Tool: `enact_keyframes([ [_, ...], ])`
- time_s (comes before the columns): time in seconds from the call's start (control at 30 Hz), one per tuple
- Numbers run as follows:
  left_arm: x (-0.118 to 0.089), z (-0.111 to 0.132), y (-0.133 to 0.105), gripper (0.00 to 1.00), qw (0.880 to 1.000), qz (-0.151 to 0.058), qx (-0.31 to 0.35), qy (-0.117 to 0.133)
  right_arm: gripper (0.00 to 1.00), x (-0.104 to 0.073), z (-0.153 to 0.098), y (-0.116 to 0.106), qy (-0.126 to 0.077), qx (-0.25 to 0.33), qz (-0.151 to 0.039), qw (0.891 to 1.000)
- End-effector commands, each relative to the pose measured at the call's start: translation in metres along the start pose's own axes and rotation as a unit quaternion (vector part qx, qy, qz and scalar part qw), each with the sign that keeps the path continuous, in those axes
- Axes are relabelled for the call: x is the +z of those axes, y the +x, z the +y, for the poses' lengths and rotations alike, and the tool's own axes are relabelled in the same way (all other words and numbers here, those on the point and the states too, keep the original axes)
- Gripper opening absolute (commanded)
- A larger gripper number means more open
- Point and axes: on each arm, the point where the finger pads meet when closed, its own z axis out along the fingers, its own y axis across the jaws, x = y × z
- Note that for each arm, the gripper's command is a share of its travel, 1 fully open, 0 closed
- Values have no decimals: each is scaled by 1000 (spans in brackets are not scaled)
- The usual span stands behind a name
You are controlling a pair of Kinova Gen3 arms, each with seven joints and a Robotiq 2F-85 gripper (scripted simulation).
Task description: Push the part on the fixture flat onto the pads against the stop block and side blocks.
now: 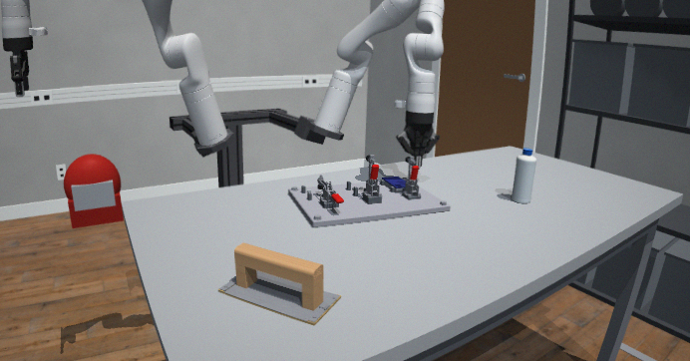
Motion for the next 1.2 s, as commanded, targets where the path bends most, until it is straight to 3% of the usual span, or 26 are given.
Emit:
enact_keyframes([
  [0.0,-1,0,-1,99,1000,-1,0,0,1000,-1,0,0,0,0,-1,1000],
  [0.73,-2,0,-1,99,1000,-1,0,0,1000,-1,0,0,0,0,-1,1000],
  [0.97,-10,0,0,99,1000,-1,0,0,1000,-1,0,0,0,0,-1,1000],
  [1.17,-33,0,0,99,1000,-1,0,0,1000,-1,0,0,0,0,-1,1000],
])
